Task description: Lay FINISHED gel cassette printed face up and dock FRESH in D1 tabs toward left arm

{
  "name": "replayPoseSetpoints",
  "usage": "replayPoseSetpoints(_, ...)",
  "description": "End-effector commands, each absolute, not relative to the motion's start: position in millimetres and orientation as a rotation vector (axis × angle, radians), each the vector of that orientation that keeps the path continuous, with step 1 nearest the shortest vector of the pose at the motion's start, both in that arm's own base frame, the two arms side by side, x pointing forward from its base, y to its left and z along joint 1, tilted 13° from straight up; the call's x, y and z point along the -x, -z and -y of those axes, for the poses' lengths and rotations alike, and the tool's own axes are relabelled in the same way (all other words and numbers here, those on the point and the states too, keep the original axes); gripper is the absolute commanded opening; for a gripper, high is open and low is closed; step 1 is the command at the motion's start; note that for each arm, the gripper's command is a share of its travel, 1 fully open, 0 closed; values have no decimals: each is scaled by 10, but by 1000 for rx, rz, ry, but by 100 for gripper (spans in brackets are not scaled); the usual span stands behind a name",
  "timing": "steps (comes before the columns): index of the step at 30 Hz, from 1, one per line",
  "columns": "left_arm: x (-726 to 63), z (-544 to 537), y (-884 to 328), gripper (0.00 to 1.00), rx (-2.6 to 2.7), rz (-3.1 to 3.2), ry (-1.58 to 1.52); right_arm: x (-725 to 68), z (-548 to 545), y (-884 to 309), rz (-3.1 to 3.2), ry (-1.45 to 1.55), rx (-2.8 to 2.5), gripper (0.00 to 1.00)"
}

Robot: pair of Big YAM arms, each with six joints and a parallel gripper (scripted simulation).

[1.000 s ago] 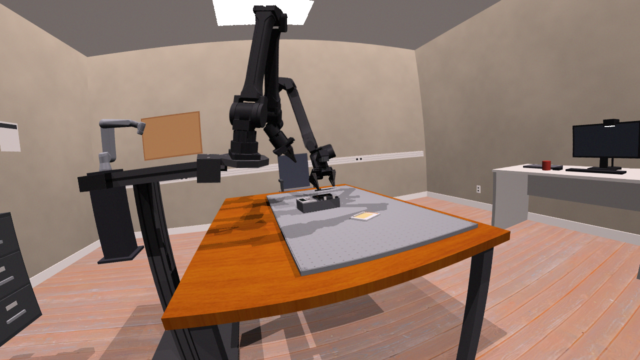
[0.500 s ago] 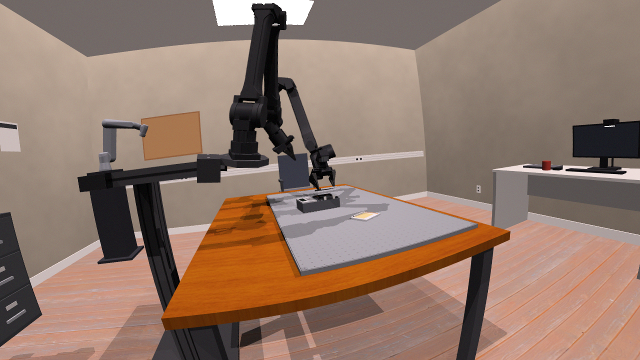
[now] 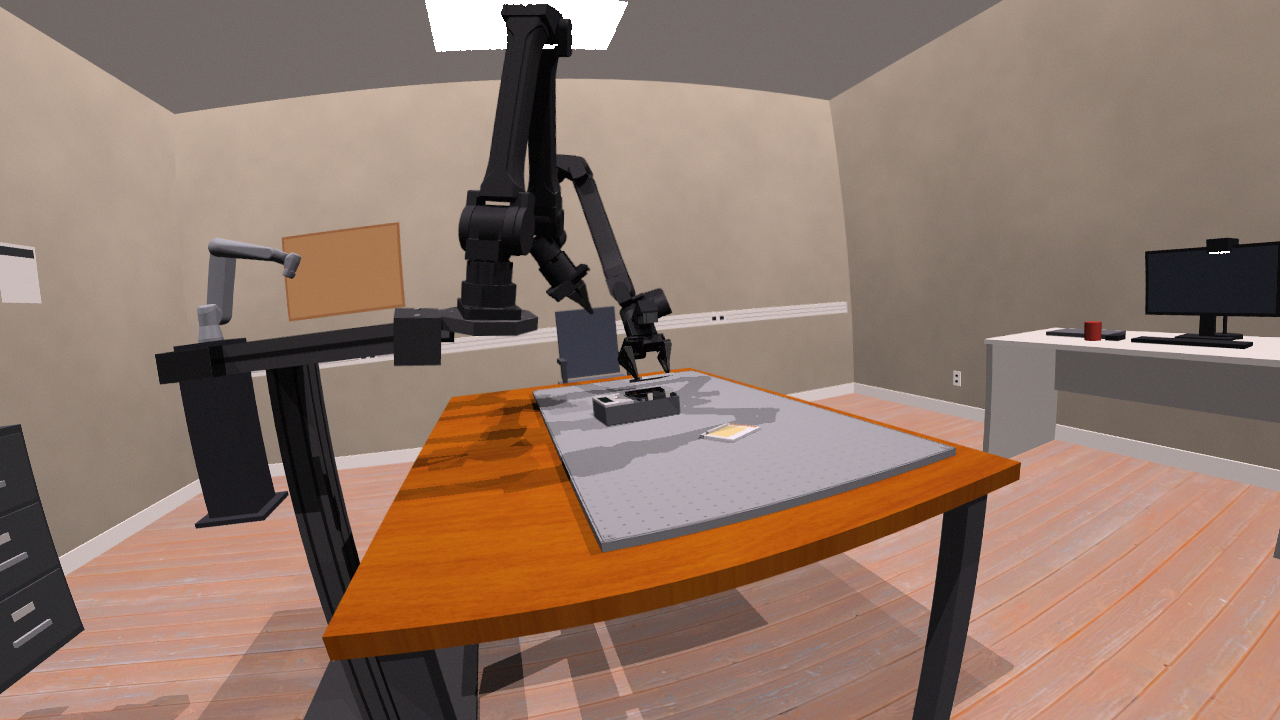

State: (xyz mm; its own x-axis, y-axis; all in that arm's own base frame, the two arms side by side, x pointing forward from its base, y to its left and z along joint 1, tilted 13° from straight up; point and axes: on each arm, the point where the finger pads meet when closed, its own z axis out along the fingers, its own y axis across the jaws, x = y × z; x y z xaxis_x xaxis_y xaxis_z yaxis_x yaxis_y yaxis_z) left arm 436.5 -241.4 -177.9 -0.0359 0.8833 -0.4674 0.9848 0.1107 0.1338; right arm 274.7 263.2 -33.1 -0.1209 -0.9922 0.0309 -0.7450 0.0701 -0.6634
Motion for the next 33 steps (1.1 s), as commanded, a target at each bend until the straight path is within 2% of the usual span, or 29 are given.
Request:
replayPoseSetpoints(1,-4388,2438,1743,0,-1812,-1950,312,-2843,-2903,128,-1901,722,1667,0)
replayPoseSetpoints(23,-4388,2438,1743,0,-1812,-1950,312,-2804,-2900,-19,-1903,725,1673,0)
replayPoseSetpoints(33,-4388,2438,1743,0,-1812,-1950,312,-2865,-2464,-112,-2191,658,1392,0)
